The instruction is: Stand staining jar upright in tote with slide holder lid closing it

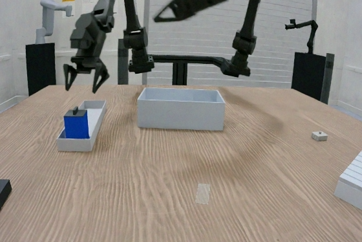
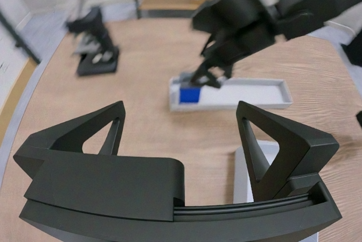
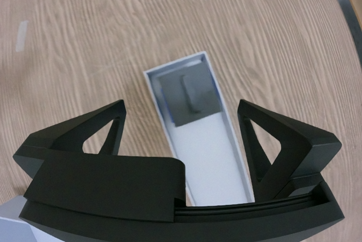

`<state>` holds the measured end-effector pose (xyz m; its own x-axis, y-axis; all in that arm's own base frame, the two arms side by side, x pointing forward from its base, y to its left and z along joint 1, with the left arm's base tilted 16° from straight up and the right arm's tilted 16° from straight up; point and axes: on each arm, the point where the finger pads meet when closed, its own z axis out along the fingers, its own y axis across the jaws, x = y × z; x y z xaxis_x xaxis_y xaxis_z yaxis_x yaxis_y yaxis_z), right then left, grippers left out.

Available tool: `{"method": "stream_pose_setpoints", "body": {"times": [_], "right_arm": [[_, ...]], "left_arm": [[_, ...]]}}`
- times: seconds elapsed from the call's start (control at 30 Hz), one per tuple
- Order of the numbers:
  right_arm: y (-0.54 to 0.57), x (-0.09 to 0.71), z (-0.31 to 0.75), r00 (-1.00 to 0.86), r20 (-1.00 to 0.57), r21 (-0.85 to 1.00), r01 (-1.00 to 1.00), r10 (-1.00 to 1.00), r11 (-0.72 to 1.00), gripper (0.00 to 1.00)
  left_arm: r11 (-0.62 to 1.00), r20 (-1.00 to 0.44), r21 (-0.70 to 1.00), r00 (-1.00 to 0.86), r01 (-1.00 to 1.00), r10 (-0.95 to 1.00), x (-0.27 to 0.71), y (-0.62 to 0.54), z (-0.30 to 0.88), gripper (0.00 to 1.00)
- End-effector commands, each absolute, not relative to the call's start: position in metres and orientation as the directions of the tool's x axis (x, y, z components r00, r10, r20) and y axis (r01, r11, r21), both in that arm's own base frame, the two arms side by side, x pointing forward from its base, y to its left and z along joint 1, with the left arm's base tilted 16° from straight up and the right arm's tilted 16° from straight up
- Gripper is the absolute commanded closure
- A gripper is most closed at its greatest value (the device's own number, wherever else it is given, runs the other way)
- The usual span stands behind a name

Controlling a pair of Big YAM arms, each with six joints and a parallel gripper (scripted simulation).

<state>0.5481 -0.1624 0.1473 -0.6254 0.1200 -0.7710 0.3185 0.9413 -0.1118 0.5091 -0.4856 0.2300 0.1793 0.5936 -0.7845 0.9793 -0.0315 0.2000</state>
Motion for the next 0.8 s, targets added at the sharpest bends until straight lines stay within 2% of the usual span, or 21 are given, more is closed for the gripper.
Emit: {"method": "stream_pose_setpoints", "body": {"times": [0.0, 0.17, 0.63, 0.77], "right_arm": [[-0.183, 0.564, 0.156, -0.718, -0.692, -0.16, 0.253, 0.074, 0.954, 0.11], [-0.184, 0.567, 0.153, -0.782, -0.622, -0.177, 0.202, 0.049, 0.963, 0.14], [-0.178, 0.578, 0.133, -0.962, -0.264, -0.194, -0.015, -0.067, 0.981, 0.14], [-0.178, 0.58, 0.131, -0.968, -0.238, -0.193, -0.027, -0.073, 0.981, 0.14]], "left_arm": [[-0.157, -0.785, 0.223, 0.273, 0.962, 0.556, 0.497, -0.544, 0.25, 0.0], [-0.157, -0.788, 0.217, 0.268, 0.963, 0.554, 0.496, -0.547, 0.25, 0.0], [-0.145, -0.788, 0.217, 0.261, 0.965, 0.558, 0.503, -0.54, 0.25, 0.0], [-0.145, -0.788, 0.217, 0.261, 0.965, 0.558, 0.503, -0.54, 0.25, 0.0]]}}
